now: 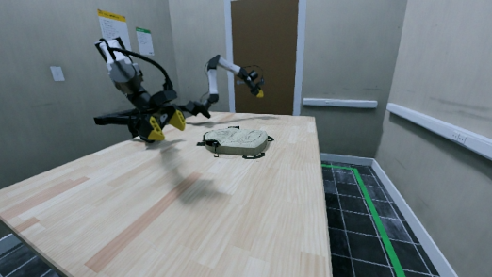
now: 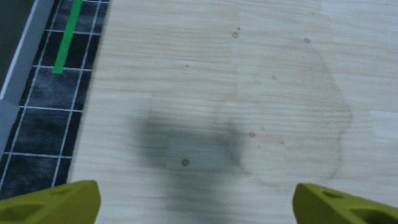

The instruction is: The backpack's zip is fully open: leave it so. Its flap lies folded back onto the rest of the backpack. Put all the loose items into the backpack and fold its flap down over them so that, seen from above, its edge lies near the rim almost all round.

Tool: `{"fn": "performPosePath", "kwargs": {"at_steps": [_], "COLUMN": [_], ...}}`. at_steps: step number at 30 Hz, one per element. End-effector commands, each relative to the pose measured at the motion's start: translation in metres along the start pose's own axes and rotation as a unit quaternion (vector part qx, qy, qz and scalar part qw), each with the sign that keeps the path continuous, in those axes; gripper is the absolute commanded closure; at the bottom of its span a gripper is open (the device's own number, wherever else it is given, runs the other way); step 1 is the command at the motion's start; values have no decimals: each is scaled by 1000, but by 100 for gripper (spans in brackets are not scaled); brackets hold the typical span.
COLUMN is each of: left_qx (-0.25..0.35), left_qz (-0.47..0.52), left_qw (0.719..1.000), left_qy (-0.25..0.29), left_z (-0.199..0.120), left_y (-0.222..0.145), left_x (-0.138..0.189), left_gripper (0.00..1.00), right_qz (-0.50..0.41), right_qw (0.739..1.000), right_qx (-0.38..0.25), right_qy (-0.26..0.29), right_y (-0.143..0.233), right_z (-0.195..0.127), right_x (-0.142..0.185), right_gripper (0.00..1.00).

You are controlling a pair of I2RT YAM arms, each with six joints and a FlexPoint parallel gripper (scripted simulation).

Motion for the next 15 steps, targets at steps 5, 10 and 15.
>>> {"fn": "performPosePath", "kwargs": {"at_steps": [5,10,15], "left_qx": [-19,-19,-19], "left_qz": [11,11,11], "left_qw": [1000,1000,1000], "left_qy": [-17,-17,-17], "left_z": [-6,-6,-6], "left_y": [11,11,11], "left_x": [-8,-8,-8], "left_gripper": [10,10,10], "right_qz": [-2,-3,-3], "right_qw": [1000,1000,1000], "right_qx": [6,3,3], "right_qy": [-12,-9,-9], "right_y": [4,1,2], "right_z": [-8,-4,-4], "right_x": [-3,-4,-4], "right_gripper": [10,10,10]}}
Point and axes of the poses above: on each arm, the point where the finger pads meet when closed, its own z axis out along the fingers, its own y axis across the jaws, x = y × z, the point moved 10 cm from there along -z, back along the fingers, and after that the axes turned 13 degrees about z, right-handed, at the moved point
